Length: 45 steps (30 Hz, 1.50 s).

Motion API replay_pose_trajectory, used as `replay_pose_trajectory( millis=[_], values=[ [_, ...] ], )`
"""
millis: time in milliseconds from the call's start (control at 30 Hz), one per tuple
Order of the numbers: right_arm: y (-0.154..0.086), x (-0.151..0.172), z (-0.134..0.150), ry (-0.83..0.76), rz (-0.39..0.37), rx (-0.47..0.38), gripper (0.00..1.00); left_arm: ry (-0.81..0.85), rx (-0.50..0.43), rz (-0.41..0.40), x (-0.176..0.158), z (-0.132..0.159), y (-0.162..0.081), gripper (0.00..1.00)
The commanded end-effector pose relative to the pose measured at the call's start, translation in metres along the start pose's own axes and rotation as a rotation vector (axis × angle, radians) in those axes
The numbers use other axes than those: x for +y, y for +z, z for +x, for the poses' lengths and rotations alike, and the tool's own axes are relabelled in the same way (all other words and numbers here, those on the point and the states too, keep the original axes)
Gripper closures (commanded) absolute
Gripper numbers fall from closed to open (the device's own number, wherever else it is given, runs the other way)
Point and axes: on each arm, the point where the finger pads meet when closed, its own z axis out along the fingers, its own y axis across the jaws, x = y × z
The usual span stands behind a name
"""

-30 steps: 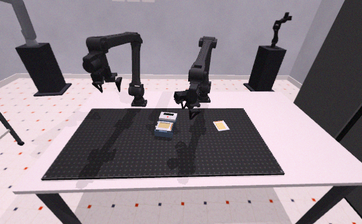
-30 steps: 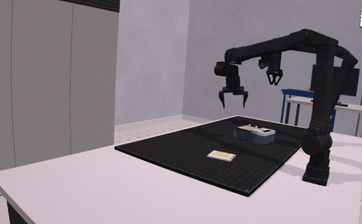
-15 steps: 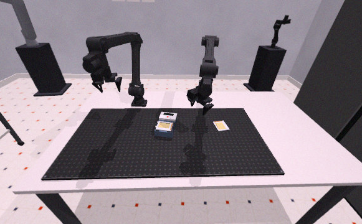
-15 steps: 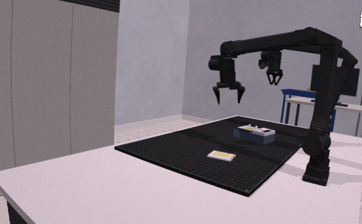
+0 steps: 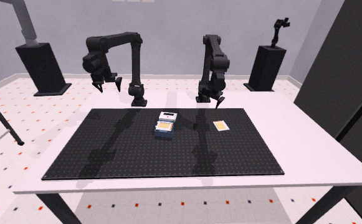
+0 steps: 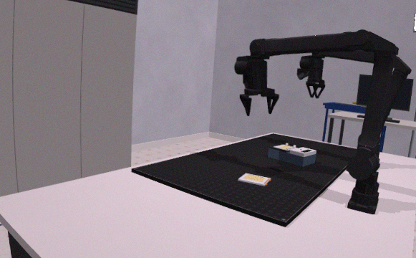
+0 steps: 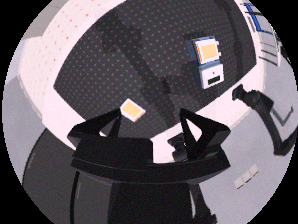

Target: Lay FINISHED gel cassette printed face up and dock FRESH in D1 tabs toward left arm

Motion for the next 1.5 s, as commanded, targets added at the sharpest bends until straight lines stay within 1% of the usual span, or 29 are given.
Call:
replay_pose_trajectory(
  millis=[0,100,233,367,433,500,633,733,900,1000,1067,1133,1333,1400,1467],
  values=[
    [-0.024,-0.001,-0.013,-0.015,0.007,-0.042,0.0,-0.089,-0.055,-0.046,0.008,-0.006,-0.04,0.02],
    [-0.024,-0.001,-0.013,-0.015,0.007,-0.042,0.0,-0.17,-0.046,-0.057,0.015,0.005,-0.047,0.02],
    [-0.024,-0.001,-0.013,-0.015,0.007,-0.042,0.0,-0.17,-0.046,-0.057,0.025,0.02,-0.056,0.02],
    [-0.024,-0.001,-0.013,-0.015,0.007,-0.042,0.0,-0.301,-0.032,-0.076,0.033,0.036,-0.065,0.02],
    [-0.024,-0.001,-0.013,-0.015,0.007,-0.042,0.0,-0.316,-0.03,-0.078,0.037,0.044,-0.069,0.02],
    [-0.024,-0.001,-0.013,-0.015,0.007,-0.042,0.0,-0.316,-0.03,-0.078,0.037,0.044,-0.069,0.02],
    [-0.024,-0.001,-0.013,-0.015,0.007,-0.042,0.0,-0.448,-0.017,-0.098,0.044,0.061,-0.078,0.02],
    [-0.024,-0.001,-0.013,-0.015,0.007,-0.042,0.0,-0.462,-0.015,-0.1,0.049,0.073,-0.085,0.02],
    [-0.024,-0.001,-0.013,-0.015,0.007,-0.042,0.0,-0.608,0.0,-0.122,0.055,0.095,-0.096,0.02],
    [-0.024,-0.001,-0.013,-0.015,0.007,-0.042,0.0,-0.608,0.0,-0.122,0.059,0.108,-0.102,0.02],
    [-0.024,-0.001,-0.013,-0.015,0.007,-0.042,0.0,-0.608,0.0,-0.122,0.059,0.108,-0.102,0.02],
    [-0.024,-0.001,-0.013,-0.015,0.007,-0.042,0.0,-0.608,0.0,-0.122,0.062,0.116,-0.106,0.02],
    [-0.024,-0.001,-0.013,-0.015,0.007,-0.042,0.0,-0.608,0.0,-0.122,0.062,0.117,-0.107,0.02],
    [-0.024,-0.001,-0.013,-0.015,0.007,-0.042,0.0,-0.603,-0.063,-0.103,0.058,0.126,-0.104,0.02],
    [-0.024,-0.001,-0.013,-0.015,0.007,-0.042,0.0,-0.603,-0.063,-0.103,0.057,0.13,-0.103,0.02]
  ],
)
